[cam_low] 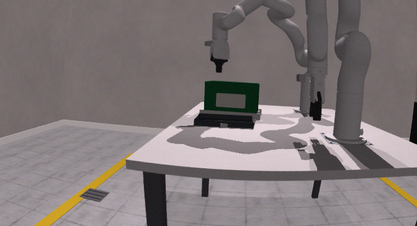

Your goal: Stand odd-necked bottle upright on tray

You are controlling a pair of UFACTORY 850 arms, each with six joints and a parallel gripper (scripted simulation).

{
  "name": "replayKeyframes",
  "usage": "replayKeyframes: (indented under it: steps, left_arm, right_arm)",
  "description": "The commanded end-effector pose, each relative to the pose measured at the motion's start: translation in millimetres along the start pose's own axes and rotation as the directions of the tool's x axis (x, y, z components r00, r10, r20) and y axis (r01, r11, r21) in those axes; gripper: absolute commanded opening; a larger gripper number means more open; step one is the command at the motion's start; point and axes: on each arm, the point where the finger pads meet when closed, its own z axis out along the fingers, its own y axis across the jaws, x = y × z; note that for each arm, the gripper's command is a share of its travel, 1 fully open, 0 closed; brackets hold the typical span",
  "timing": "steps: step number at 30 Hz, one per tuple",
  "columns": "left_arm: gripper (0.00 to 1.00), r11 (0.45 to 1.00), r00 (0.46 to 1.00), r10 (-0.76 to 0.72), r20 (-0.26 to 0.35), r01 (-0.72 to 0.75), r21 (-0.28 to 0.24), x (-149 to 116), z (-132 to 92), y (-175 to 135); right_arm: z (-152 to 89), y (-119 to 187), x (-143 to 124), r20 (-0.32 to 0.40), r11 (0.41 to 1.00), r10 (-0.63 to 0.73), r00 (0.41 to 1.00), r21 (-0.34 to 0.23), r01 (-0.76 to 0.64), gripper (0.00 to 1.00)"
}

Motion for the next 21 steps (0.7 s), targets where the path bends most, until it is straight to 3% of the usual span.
replayKeyframes:
  steps: [1,5,7,8,17,21]
  left_arm:
    - [1.0,1.0,1.0,0.0,-0.001,0.0,0.0,1,0,0]
    - [1.0,1.0,1.0,0.0,-0.001,0.0,0.0,1,0,0]
    - [1.0,1.0,1.0,0.0,-0.001,0.0,0.0,1,0,0]
    - [1.0,1.0,1.0,0.0,-0.001,0.0,0.0,1,0,0]
    - [1.0,1.0,1.0,0.0,-0.001,0.0,0.0,1,0,0]
    - [1.0,1.0,1.0,0.0,-0.001,0.0,0.0,1,0,0]
  right_arm:
    - [-6,38,-16,-0.001,1.0,0.0,1.0,0.005,0.0,0.0]
    - [-7,72,-28,-0.001,1.0,0.0,1.0,0.005,0.0,0.0]
    - [-7,72,-28,-0.001,1.0,0.0,1.0,0.005,0.0,0.0]
    - [-6,94,-35,-0.001,1.0,0.0,1.0,0.005,0.0,0.0]
    - [0,168,-55,-0.001,1.0,0.0,1.0,0.004,0.0,0.0]
    - [1,172,-55,-0.001,1.0,0.0,1.0,0.004,0.0,0.0]
